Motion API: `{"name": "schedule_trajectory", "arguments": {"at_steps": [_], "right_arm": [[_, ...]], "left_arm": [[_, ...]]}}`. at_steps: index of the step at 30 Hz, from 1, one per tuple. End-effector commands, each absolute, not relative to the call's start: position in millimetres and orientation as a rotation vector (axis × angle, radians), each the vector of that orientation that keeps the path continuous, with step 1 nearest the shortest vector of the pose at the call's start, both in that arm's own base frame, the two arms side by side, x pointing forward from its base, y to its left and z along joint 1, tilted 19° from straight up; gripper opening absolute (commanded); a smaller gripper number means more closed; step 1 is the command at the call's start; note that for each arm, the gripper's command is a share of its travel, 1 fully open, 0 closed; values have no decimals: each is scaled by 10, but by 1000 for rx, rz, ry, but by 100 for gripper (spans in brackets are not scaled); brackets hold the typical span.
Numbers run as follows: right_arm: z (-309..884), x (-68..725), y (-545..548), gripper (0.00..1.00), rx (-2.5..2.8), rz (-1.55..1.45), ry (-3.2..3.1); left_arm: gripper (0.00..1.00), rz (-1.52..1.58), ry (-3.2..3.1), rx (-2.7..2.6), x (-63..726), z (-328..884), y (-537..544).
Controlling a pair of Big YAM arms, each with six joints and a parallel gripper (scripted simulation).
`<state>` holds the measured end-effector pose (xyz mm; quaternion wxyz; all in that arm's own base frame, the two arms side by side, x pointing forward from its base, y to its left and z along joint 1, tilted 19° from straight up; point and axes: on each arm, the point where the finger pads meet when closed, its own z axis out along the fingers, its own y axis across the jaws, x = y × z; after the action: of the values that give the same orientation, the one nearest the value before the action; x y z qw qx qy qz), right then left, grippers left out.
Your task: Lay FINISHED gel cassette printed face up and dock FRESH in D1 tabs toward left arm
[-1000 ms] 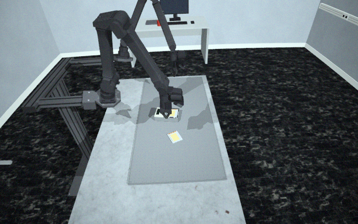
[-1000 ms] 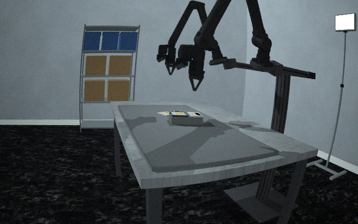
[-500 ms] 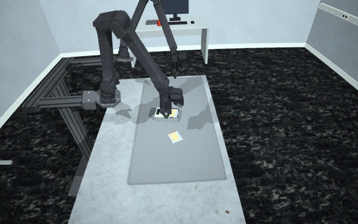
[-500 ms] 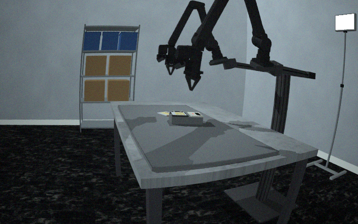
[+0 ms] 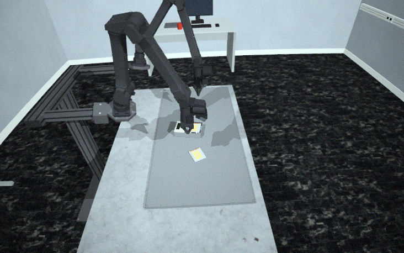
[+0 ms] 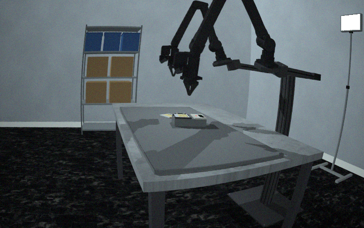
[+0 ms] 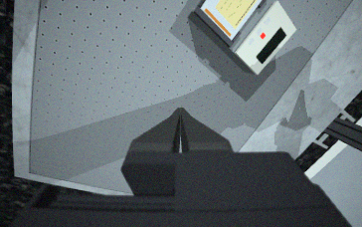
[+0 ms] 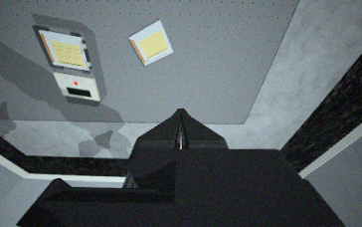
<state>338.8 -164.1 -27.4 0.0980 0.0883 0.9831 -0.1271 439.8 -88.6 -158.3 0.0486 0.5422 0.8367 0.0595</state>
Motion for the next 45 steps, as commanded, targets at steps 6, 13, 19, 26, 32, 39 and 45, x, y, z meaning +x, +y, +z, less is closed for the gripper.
{"name": "schedule_trajectory", "arguments": {"at_steps": [6, 13, 19, 26, 32, 39, 45], "right_arm": [[-217, 3414, -1672, 0, 283, -382, 2897], [-217, 3414, -1672, 0, 283, -382, 2897], [-217, 3414, -1672, 0, 283, -382, 2897], [-217, 3414, -1672, 0, 283, -382, 2897], [-217, 3414, -1672, 0, 283, -382, 2897], [-217, 3414, -1672, 0, 283, -382, 2897], [-217, 3414, -1672, 0, 283, -382, 2897]], "left_arm": [[0, 184, 2426, 1783, 4497, -1801, -1236], [0, 184, 2426, 1783, 4511, -1926, -1391], [0, 184, 2426, 1783, 4524, -2034, -1523], [0, 147, 2277, 1982, 4499, -2180, -1724], [0, 124, 2177, 2097, 4458, -2361, -1960], [0, 95, 2034, 2239, 4379, -2583, -2219], [0, 66, 1882, 2369, 4318, -2713, -2358]]}}
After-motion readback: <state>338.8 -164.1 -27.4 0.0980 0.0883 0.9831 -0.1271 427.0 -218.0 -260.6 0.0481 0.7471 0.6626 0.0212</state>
